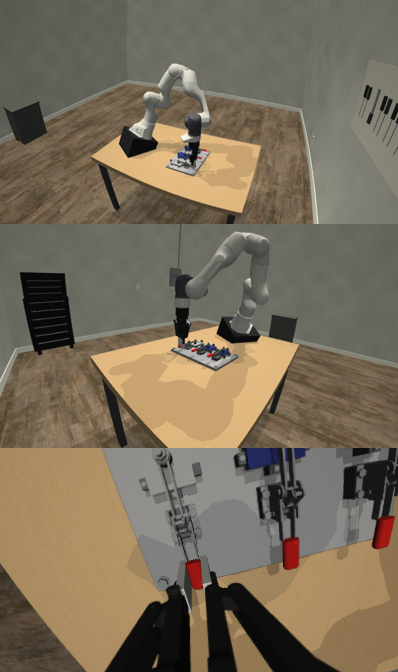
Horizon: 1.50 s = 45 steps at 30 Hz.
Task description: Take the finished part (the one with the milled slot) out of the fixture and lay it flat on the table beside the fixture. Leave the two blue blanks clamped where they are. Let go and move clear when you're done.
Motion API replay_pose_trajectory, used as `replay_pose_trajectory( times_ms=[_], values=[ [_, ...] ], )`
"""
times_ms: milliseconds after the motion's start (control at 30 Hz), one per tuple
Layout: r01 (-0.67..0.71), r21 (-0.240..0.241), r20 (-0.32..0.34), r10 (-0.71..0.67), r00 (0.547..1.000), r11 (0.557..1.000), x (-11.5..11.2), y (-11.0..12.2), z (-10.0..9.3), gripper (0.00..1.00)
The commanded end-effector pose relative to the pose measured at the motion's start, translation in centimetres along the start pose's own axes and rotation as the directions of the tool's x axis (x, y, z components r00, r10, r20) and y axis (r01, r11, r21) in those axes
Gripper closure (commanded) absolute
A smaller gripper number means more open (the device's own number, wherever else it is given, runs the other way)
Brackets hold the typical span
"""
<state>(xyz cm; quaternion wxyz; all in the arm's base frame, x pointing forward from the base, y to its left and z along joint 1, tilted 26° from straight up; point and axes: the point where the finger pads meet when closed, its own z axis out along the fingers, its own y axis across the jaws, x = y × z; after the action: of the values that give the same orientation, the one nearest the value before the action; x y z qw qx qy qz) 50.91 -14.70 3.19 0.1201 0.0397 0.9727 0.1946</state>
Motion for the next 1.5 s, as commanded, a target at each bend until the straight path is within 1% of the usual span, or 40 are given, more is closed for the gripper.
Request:
replay_pose_trajectory(
  times_ms=[0,767,1467],
  values=[
    [0.002,0.0,0.001,-0.002,1.0,1.0,-0.1,0.0,0.1,1.0],
    [0.003,0.0,0.001,-0.003,1.0,1.0,0.0,0.0,-0.2,1.0],
    [0.002,0.0,0.001,-0.002,1.0,1.0,0.5,0.0,-1.1,1.0]
  ],
)
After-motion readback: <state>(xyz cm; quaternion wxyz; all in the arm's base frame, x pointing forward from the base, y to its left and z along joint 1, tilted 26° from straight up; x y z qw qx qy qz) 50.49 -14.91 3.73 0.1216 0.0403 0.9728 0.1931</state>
